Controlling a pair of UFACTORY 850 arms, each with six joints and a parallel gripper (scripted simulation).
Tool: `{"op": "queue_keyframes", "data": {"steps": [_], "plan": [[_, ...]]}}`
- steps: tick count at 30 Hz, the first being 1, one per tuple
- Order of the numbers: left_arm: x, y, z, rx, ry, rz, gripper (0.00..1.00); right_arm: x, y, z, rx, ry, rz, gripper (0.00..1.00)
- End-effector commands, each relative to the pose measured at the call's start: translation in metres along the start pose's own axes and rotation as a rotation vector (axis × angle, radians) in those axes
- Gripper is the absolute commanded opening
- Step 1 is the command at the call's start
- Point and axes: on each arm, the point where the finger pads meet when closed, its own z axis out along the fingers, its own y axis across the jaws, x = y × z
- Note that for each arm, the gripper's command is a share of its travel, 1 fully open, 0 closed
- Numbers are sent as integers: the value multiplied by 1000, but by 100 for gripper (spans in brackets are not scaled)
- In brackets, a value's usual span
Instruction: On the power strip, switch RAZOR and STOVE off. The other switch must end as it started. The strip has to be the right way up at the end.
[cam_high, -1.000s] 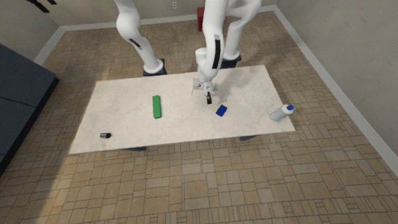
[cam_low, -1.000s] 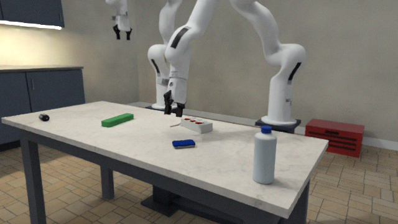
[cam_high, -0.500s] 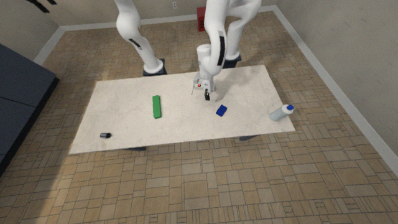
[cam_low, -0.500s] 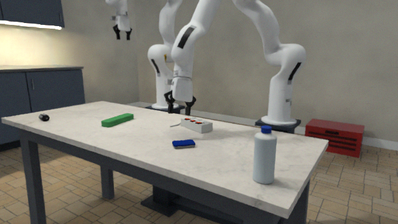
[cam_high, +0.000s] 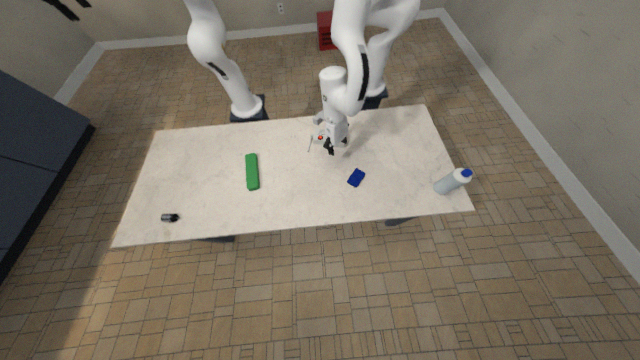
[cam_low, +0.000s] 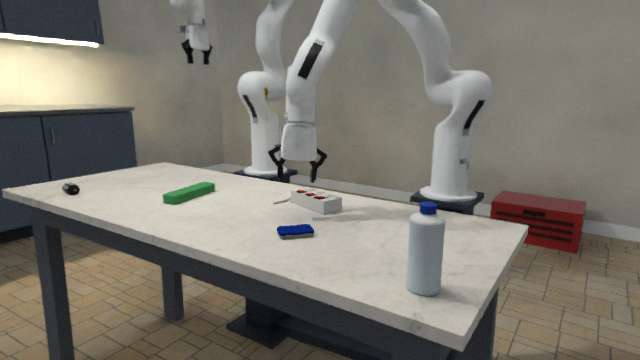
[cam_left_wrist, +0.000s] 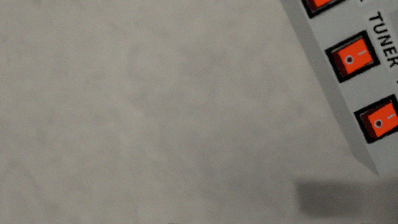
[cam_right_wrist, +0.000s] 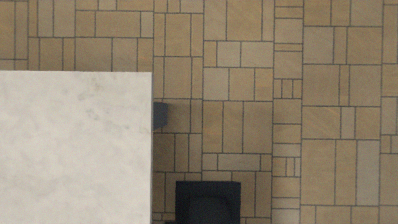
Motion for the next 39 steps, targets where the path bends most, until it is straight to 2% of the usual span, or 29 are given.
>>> {"op": "queue_keyframes", "data": {"steps": [1,12,14,24,29,39], "plan": [[4,8,-3,-28,65,151,100,0,0,-1,0,2,0,100],[16,26,-10,-29,124,482,100,0,0,-1,0,2,0,100],[16,26,-10,-29,124,482,100,0,0,-1,0,2,0,100],[27,42,-16,-8,181,786,100,0,0,-1,0,2,0,100],[30,45,-18,-2,192,843,100,0,0,-1,0,2,0,100],[30,46,-18,0,195,855,100,0,0,-1,0,2,0,100]]}}
